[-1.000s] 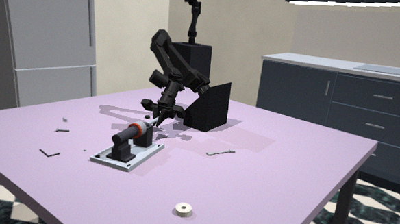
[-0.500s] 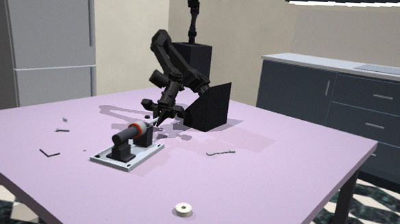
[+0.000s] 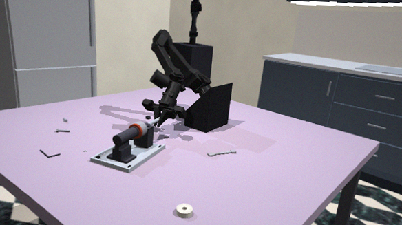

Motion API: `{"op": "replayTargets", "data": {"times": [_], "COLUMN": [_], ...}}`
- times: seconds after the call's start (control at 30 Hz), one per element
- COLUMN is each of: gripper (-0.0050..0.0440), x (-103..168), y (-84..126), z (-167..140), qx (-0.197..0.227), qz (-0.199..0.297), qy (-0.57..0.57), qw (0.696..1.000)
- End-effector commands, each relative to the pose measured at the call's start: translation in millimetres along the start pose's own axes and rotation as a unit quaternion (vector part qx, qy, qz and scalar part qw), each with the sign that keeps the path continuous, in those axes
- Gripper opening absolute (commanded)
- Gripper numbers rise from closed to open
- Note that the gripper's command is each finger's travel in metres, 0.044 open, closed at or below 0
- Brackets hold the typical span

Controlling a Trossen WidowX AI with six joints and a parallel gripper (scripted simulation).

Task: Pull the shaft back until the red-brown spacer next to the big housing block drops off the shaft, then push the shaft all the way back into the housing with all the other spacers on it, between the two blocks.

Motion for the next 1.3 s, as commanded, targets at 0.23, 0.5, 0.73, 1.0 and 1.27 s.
{"op": "replayTargets", "data": {"times": [0.23,0.5,0.73,1.0,1.27], "gripper": [-0.0050,-0.0050,-0.0050,-0.0050,-0.0050], "x": [2.3,1.9,1.4,0.9,0.4], "y": [3.5,3.9,4.4,4.8,5.3], "z": [3.6,3.6,3.6,3.5,3.5], "qx": [-0.005,-0.005,-0.005,-0.005,-0.005], "qz": [0.008,0.008,0.008,0.008,0.008], "qy": [-0.002,-0.002,-0.002,-0.002,-0.002], "qw": [1.000,1.000,1.000,1.000,1.000]}}
Point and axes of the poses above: the point midway between the two fingers, 35 mm back from their tips, its own y axis back along the fingers, its own z axis across the jaws, x = y × z, the point moved 2 cm from there along y, back along the fingers, and after that the axes turned 4 degrees about y, right-handed, at the moved point
